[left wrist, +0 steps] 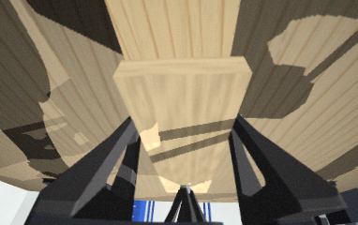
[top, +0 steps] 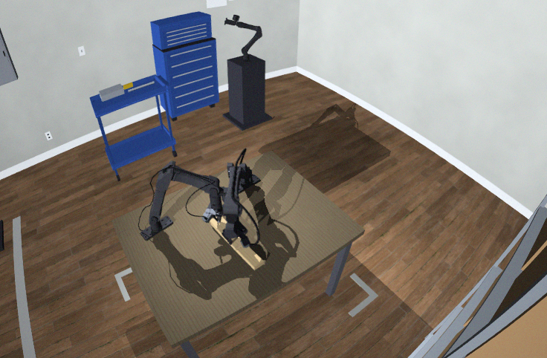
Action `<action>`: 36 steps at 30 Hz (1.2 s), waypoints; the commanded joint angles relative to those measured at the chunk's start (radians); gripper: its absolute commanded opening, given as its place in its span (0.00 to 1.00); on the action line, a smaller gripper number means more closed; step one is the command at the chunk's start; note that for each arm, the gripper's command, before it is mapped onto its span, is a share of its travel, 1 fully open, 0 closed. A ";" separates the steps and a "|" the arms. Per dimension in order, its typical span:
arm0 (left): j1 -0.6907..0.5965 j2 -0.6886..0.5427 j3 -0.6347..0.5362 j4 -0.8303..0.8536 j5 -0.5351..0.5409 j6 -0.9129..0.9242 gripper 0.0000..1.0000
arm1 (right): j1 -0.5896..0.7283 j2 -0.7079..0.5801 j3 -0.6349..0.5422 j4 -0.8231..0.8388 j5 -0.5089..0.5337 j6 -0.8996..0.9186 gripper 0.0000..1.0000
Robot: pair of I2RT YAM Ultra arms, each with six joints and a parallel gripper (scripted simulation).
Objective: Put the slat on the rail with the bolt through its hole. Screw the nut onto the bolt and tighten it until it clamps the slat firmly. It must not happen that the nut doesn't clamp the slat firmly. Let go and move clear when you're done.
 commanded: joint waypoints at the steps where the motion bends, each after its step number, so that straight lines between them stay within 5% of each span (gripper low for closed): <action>1: 0.000 -0.009 0.007 0.000 0.001 0.000 0.72 | -0.002 0.013 -0.009 0.032 -0.003 0.009 0.12; 7: 0.000 -0.009 0.007 0.000 0.001 0.000 0.72 | -0.002 0.013 -0.009 0.032 -0.003 0.009 0.12; 9: 0.000 -0.009 0.007 0.000 0.001 0.000 0.72 | -0.002 0.013 -0.009 0.032 -0.003 0.009 0.34; 28: 0.000 -0.009 0.004 0.001 0.000 0.000 0.72 | 0.000 0.001 0.004 0.014 0.000 -0.012 0.34; 36: 0.000 -0.009 0.004 0.001 0.000 0.000 0.72 | 0.005 -0.003 0.006 0.008 0.010 -0.482 0.34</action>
